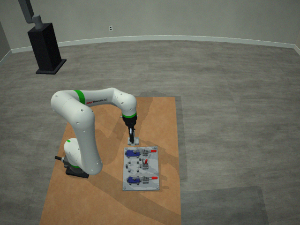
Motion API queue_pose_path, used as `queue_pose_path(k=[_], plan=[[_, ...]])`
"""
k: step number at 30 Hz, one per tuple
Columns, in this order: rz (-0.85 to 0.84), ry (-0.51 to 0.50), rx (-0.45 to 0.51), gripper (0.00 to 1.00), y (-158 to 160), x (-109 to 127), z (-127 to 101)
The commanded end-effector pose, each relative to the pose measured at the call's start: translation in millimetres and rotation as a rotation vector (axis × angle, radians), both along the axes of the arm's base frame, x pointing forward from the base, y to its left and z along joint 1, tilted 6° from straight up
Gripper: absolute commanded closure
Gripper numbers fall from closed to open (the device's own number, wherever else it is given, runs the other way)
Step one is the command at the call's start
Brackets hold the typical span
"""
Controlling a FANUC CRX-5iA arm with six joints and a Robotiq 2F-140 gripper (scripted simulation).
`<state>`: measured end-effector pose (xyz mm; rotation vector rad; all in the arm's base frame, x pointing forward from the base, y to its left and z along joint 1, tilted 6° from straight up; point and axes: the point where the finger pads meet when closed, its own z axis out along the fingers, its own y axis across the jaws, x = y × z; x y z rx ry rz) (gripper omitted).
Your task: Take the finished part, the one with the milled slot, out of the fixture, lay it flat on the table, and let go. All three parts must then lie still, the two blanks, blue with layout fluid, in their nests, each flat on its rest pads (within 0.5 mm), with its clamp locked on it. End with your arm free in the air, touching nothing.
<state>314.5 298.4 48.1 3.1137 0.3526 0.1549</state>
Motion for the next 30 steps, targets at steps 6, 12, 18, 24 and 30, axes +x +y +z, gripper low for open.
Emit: queue_pose_path(k=[6,12,18,24,30], plan=[[0.0,0.0,0.0,0.46,0,0,0],[0.0,0.0,0.0,0.46,0,0,0],[0.0,0.0,0.0,0.46,0,0,0],[0.0,0.0,0.0,0.46,0,0,2],[0.0,0.0,0.0,0.46,0,-1,12]])
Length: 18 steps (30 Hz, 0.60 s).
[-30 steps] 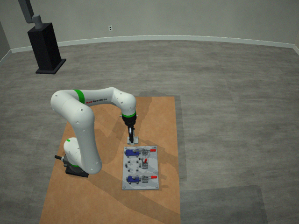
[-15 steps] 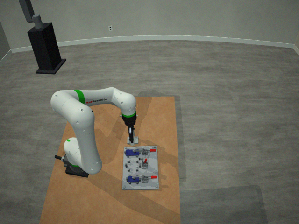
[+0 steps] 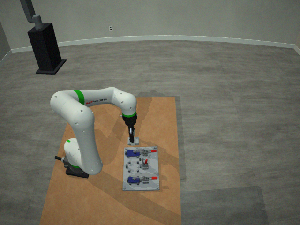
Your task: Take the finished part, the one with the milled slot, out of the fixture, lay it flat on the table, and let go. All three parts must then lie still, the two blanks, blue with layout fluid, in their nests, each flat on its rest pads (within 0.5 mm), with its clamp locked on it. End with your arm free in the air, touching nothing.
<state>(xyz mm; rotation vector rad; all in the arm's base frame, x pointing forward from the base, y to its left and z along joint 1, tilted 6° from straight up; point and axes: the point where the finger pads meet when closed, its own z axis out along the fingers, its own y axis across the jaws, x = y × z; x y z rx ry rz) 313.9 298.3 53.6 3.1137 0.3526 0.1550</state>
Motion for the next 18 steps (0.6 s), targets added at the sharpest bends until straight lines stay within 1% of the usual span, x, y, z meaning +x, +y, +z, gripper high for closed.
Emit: queue_pose_path(k=[1,7,9,18], plan=[[0.0,0.0,0.0,0.46,0,-1,9],[0.0,0.0,0.0,0.46,0,-3,29],[0.0,0.0,0.0,0.46,0,-3,29],[0.0,0.0,0.0,0.46,0,-6,66]])
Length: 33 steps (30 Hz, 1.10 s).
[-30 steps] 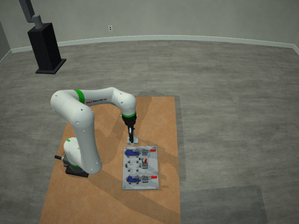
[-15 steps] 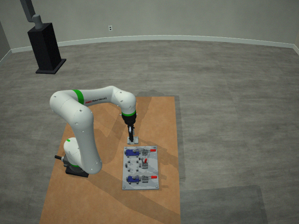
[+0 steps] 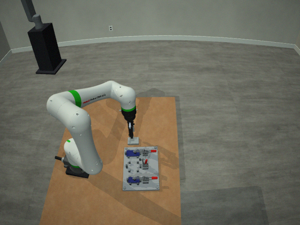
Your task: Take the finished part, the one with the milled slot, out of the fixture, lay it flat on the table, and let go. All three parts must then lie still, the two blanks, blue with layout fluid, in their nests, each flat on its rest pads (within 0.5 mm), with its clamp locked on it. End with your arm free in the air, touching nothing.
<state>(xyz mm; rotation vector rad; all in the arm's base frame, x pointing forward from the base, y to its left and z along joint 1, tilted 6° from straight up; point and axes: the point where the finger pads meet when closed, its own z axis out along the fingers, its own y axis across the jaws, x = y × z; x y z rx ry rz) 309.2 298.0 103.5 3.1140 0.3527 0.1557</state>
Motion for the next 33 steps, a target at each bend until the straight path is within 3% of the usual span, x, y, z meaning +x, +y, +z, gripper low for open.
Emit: queue_pose_path(k=[1,14,33], plan=[[0.0,0.0,0.0,0.46,0,-2,19],[0.0,0.0,0.0,0.46,0,-4,43],[0.0,0.0,0.0,0.46,0,-4,44]])
